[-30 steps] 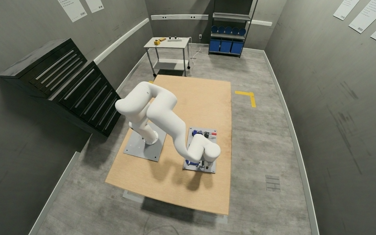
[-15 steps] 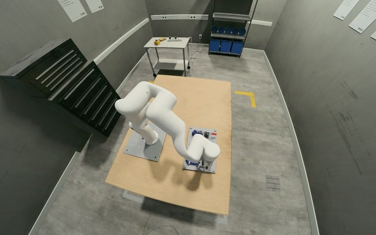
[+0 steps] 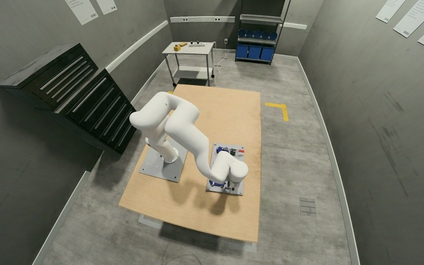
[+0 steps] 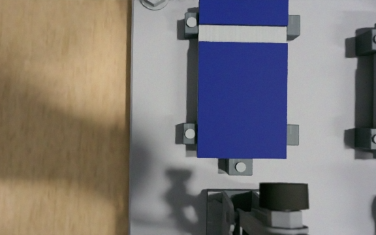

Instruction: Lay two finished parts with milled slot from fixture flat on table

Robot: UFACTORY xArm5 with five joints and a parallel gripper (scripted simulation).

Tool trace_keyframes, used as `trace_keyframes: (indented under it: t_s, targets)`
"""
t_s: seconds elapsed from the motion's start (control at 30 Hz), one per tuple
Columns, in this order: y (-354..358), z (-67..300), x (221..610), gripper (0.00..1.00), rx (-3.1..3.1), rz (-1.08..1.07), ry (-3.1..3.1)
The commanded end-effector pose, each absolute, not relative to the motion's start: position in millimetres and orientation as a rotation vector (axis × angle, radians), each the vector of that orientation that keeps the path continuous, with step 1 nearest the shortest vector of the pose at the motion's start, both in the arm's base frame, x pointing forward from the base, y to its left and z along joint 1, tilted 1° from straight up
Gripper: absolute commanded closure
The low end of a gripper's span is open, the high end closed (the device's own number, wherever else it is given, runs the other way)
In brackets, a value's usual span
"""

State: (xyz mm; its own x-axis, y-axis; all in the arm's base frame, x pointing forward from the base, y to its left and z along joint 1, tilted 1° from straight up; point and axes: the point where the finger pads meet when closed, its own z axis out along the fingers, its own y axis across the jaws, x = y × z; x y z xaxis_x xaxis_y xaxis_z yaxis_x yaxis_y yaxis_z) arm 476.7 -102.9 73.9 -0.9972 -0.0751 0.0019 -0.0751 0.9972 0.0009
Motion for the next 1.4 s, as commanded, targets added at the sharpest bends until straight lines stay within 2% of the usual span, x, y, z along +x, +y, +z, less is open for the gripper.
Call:
trace_keyframes:
  t_s: [0.0, 1.33, 1.37]
  targets:
    - [-103.6, 74.3, 476.9, 1.00, 0.116, 0.000, -3.138]
    - [-103.8, 74.5, 472.3, 1.00, 0.117, 0.000, -3.139]
    - [-103.9, 73.9, 472.2, 0.52, 0.117, 0.000, -3.138]
